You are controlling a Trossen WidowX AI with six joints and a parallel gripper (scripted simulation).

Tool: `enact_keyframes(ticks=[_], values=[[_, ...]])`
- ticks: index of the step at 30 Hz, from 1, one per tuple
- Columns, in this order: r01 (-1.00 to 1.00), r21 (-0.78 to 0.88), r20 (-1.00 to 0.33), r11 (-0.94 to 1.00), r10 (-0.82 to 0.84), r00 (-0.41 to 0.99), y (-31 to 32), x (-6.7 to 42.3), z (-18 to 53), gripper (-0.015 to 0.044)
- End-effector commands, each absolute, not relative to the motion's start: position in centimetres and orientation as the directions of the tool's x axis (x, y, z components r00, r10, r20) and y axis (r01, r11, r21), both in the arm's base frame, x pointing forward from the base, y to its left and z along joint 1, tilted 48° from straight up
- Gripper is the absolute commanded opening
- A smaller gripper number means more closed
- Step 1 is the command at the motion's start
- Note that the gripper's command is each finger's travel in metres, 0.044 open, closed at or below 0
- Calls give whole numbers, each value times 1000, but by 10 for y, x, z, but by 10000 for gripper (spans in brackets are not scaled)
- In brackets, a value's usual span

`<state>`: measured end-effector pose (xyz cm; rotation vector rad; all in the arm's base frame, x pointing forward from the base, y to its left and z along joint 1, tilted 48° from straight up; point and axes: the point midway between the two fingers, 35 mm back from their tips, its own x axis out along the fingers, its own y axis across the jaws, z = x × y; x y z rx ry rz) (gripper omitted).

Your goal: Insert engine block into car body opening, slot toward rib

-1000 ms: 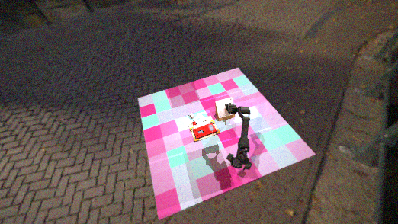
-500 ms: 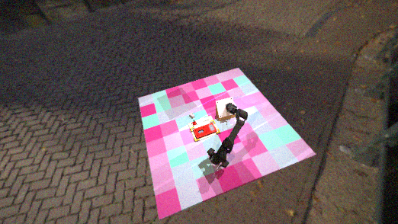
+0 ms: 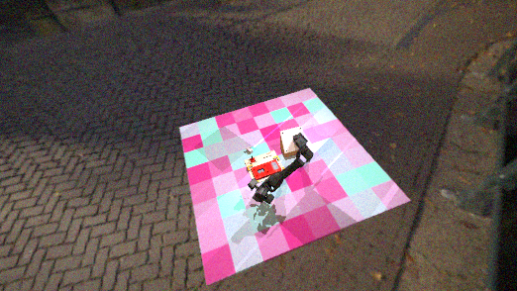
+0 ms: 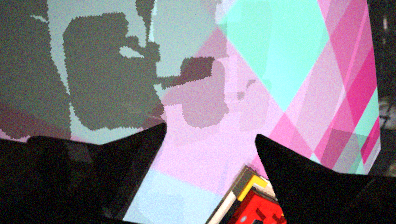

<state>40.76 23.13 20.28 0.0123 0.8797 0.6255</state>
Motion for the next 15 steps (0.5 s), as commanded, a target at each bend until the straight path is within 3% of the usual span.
enact_keyframes(ticks=[1,15], values=[[-491,239,-769,838,472,432,193,425,170,440],[-461,321,-876,828,444,187,42,433,50,440]])
